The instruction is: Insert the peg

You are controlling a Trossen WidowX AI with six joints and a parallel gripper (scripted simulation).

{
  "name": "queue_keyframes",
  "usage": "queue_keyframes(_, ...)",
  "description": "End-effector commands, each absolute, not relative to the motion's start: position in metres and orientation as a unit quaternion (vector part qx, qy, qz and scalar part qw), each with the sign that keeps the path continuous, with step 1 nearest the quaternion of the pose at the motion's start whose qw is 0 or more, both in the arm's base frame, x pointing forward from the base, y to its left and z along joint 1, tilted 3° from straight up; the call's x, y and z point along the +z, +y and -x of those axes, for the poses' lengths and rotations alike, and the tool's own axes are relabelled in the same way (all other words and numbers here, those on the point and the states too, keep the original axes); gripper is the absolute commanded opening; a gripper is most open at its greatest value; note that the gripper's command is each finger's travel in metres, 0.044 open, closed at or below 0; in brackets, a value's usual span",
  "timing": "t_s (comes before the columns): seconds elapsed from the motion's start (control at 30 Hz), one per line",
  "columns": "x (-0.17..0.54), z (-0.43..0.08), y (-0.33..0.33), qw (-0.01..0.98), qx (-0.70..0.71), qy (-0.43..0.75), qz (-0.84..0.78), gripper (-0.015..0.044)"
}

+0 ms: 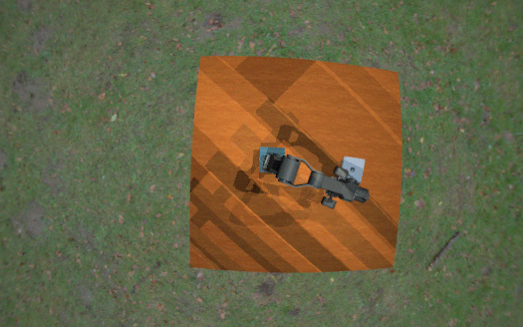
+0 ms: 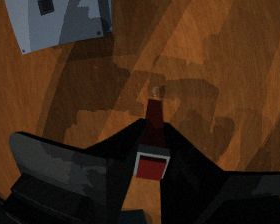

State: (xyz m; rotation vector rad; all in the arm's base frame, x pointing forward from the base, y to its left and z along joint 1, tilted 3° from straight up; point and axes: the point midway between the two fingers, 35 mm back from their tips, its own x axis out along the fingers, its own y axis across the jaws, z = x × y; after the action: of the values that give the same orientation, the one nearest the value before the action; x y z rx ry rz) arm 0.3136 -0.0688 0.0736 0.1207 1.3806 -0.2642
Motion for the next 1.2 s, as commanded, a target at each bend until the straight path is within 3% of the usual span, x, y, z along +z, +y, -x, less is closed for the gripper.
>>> queue_keyframes(0.0,0.079,-0.319,-0.065,0.771,-0.122,0.622,-0.052,0.0)
queue_keyframes(1.17,0.099,-0.352,-0.013,0.825,-0.083,0.558,-0.016,0.0)
